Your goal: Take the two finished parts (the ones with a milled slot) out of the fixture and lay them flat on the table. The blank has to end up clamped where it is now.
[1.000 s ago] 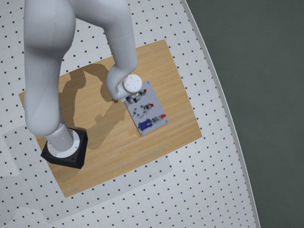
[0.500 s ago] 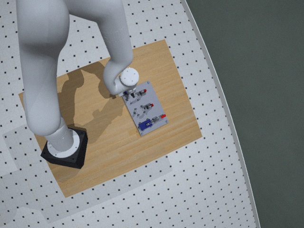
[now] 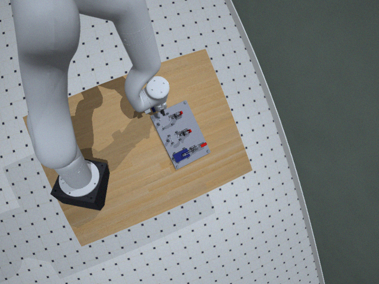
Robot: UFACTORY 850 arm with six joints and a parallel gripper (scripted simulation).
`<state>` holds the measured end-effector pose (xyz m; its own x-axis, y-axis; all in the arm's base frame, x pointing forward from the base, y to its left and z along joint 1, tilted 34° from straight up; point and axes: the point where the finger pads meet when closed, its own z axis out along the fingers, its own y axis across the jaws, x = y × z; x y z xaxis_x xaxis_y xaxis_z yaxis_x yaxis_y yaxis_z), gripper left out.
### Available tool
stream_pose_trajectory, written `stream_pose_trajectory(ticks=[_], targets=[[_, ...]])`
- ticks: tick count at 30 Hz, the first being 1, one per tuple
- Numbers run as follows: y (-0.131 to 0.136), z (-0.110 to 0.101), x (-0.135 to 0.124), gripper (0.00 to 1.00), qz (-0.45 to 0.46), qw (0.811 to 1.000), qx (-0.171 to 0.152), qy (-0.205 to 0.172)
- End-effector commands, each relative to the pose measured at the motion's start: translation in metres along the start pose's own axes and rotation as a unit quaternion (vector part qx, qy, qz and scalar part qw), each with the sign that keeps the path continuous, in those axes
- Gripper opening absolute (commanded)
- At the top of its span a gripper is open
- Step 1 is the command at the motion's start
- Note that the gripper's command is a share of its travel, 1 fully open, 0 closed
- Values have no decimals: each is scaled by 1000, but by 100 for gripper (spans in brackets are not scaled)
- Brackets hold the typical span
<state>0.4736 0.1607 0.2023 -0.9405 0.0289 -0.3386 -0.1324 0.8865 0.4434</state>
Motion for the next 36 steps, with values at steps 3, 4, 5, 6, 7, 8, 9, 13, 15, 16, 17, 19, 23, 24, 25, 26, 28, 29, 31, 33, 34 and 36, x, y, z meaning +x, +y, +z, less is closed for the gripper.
stream_pose_trajectory(ticks=[3,4,5,6,7,8,9,13,15,16,17,19,23,24,25,26,28,29,31,33,34,36], targets=[[15,0,-1,0,0,1000,0,0],[16,0,-1,0,0,1000,0,0],[18,0,-1,0,0,1000,0,0],[19,0,-1,0,0,1000,0,0],[20,0,-1,0,0,1000,0,0],[22,0,-1,0,0,1000,0,0],[23,0,-1,0,0,1000,0,0],[25,0,-1,0,0,1000,0,0],[27,0,-1,0,0,1000,0,0],[28,0,-1,0,0,1000,0,0],[28,0,-1,0,0,1000,0,0],[30,0,-1,0,0,1000,0,0],[31,0,-1,0,0,1000,0,0],[31,0,-1,0,0,1000,0,0],[32,0,-1,0,0,1000,0,0],[32,0,-1,0,0,1000,0,0],[32,0,-1,0,0,1000,0,0],[32,0,-1,0,0,1000,0,0],[32,0,-1,0,0,1000,0,0],[32,0,-1,0,0,1000,0,0],[32,0,-1,0,0,1000,0,0],[32,0,-1,0,0,1000,0,0]])
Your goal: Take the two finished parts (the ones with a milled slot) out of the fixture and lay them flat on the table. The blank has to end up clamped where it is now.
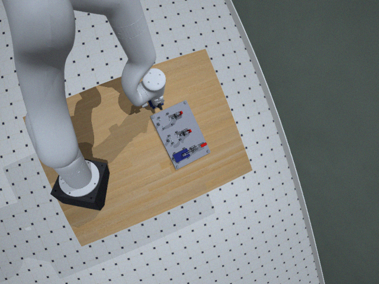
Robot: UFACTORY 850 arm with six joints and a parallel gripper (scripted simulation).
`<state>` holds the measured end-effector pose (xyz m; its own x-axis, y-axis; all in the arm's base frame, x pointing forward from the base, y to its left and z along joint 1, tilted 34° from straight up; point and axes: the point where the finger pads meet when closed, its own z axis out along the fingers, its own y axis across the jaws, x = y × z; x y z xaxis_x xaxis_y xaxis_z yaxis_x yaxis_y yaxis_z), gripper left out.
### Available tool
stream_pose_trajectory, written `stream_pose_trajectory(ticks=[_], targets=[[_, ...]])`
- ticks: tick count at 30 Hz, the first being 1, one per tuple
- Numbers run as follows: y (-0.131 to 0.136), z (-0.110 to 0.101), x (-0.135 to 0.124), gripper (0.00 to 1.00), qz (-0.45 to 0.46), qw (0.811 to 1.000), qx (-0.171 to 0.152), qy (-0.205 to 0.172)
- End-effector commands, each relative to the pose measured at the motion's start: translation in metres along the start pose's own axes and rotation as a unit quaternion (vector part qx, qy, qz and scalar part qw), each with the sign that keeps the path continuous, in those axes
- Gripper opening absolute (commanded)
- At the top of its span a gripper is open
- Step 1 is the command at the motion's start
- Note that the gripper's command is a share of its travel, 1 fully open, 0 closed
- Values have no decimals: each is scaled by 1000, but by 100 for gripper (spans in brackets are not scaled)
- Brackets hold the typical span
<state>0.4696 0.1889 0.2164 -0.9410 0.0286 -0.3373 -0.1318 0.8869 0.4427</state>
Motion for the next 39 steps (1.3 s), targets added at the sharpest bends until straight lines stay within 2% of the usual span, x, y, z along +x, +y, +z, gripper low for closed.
stream_pose_trajectory(ticks=[1,28,39], targets=[[0,0,0,0,0,1000,0,0],[0,0,-2,0,0,1000,0,0],[0,0,-18,0,0,1000,0,0]])
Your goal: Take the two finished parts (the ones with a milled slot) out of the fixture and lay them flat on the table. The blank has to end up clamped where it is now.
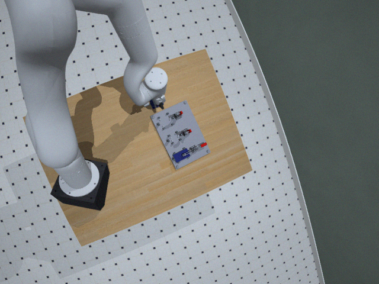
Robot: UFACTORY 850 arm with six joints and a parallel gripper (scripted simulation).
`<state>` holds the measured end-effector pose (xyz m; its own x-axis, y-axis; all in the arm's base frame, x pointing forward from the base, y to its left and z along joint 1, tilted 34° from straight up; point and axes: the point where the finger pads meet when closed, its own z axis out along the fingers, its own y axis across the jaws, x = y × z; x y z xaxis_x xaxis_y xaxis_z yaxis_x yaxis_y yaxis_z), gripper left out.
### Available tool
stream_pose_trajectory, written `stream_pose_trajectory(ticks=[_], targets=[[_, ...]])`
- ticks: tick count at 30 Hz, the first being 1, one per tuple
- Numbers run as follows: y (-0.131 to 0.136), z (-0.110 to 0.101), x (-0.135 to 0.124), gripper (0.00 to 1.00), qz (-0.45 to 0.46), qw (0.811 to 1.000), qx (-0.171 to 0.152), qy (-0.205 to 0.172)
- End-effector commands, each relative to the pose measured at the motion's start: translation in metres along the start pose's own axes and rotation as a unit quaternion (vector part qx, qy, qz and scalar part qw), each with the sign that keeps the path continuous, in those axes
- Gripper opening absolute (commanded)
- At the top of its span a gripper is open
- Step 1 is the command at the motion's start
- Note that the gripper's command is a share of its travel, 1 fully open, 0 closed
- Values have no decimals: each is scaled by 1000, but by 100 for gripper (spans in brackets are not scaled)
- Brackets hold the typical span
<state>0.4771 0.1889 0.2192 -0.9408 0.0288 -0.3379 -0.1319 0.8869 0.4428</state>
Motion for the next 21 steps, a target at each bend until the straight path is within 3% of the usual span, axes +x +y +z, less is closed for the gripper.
stream_pose_trajectory(ticks=[1,21], targets=[[0,0,-13,0,0,1000,0,0],[0,0,-73,0,0,1000,0,0]])
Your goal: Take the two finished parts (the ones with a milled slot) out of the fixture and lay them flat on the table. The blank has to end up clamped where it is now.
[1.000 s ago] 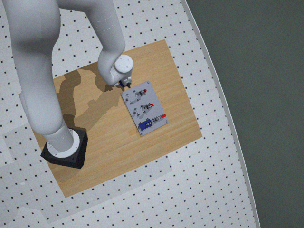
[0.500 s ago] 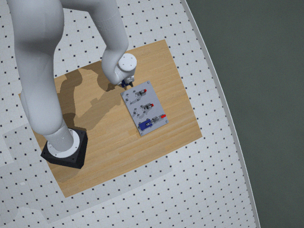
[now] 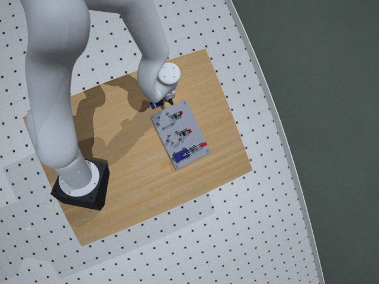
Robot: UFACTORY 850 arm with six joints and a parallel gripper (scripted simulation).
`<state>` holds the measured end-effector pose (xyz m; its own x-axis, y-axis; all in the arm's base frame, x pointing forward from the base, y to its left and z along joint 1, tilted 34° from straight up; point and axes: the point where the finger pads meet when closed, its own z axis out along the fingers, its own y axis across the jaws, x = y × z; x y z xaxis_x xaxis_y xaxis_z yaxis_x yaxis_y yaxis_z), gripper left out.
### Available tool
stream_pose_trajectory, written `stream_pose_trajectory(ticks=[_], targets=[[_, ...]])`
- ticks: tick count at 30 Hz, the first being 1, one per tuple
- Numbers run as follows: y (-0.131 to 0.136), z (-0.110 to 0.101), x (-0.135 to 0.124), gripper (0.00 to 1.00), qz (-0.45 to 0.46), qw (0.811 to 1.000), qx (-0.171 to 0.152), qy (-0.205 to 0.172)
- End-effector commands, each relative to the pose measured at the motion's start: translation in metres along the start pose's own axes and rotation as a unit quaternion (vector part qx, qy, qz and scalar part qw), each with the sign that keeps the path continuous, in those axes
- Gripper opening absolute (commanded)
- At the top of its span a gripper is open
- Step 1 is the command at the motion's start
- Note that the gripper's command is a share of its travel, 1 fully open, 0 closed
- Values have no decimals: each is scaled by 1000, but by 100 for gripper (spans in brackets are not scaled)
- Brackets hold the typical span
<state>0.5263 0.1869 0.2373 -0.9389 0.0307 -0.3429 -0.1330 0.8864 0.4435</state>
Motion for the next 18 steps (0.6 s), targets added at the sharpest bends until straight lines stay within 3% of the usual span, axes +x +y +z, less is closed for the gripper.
stream_pose_trajectory(ticks=[1,18], targets=[[0,0,-21,0,0,1000,1,3],[0,1,-55,0,0,1000,1,3]])
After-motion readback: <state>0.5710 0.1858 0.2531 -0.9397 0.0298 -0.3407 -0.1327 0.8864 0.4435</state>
